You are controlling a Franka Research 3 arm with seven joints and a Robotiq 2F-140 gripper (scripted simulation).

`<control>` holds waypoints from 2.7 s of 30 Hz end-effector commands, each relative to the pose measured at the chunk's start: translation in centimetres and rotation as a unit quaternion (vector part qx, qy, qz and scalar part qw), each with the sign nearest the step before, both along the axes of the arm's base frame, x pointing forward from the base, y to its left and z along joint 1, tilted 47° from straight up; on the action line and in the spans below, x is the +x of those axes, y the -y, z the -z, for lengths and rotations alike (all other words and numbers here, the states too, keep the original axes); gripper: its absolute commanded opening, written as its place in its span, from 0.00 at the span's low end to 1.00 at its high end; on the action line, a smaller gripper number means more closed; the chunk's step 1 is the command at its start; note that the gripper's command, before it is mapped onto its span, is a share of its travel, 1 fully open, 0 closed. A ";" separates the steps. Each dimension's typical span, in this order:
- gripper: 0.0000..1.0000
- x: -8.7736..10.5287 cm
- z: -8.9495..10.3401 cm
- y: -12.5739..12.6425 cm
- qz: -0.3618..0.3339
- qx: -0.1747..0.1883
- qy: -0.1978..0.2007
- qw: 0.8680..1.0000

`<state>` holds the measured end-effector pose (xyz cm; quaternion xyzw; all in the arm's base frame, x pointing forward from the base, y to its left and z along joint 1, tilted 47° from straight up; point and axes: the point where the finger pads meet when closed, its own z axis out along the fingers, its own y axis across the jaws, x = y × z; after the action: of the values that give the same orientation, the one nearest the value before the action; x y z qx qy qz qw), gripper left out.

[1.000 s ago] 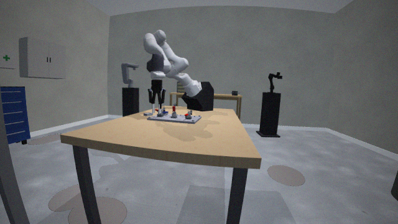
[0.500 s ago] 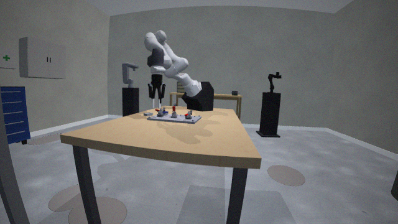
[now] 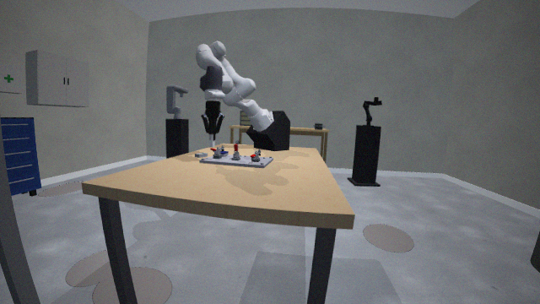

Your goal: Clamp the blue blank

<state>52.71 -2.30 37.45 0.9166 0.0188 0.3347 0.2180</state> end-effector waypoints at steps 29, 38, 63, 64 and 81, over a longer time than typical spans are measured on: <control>0.00 -0.1 0.1 0.0 -0.001 -0.002 -0.003 1.000; 0.00 -0.2 0.1 0.1 -0.001 -0.002 -0.003 1.000; 0.00 -0.9 -0.3 -0.2 -0.001 -0.002 -0.003 1.000; 0.00 -1.0 -0.3 -0.2 -0.001 -0.002 -0.003 1.000; 0.00 -1.1 -0.5 -0.3 -0.001 -0.002 -0.003 1.000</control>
<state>51.75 -1.98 38.04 0.9167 0.0186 0.3345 0.2179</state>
